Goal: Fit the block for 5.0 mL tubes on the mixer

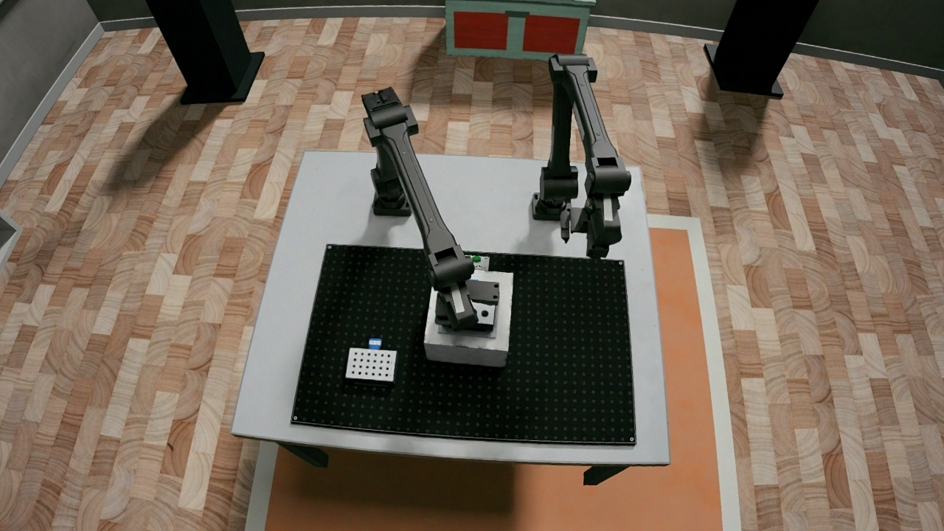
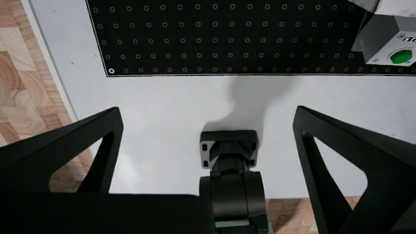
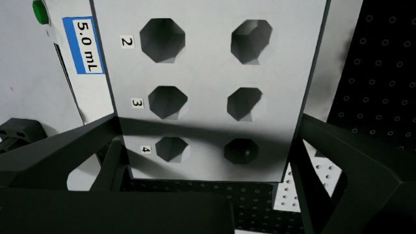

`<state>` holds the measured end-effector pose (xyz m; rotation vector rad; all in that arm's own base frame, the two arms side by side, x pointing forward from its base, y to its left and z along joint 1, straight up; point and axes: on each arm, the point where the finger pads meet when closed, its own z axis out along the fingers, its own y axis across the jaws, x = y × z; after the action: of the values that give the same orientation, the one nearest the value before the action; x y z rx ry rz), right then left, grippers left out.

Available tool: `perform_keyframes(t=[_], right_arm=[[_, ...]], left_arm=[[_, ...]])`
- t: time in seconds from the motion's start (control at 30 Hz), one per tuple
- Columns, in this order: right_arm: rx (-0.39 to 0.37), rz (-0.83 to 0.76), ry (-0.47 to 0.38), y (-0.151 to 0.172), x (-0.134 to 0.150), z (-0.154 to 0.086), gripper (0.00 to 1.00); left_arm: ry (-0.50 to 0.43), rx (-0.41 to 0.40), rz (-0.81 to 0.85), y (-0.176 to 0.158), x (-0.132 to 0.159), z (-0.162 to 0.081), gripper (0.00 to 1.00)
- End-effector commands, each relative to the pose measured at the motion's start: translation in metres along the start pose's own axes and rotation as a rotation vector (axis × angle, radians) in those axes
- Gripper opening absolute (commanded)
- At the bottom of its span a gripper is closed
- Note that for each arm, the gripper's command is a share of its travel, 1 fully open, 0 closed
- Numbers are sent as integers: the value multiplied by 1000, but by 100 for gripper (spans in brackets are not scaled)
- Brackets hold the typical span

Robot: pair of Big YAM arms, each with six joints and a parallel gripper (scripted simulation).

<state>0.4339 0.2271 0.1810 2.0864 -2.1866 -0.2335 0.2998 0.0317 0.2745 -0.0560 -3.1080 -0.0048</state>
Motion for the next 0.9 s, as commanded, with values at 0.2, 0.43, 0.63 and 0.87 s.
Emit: perform_keyframes(t=[0.2,0.43,0.63,0.87], right_arm=[[122,-21,-75,-5,-15,-66,0],[122,-22,-75,-5,-15,-66,0],[121,-23,-74,-6,-16,-66,0],[121,-24,-74,-6,-16,-65,0]], left_arm=[[-18,-1,2,-1,-1,-5,100],[-42,-4,2,0,-6,-14,100],[-55,-6,2,0,-9,-19,100],[-60,-7,2,0,-10,-20,100]])
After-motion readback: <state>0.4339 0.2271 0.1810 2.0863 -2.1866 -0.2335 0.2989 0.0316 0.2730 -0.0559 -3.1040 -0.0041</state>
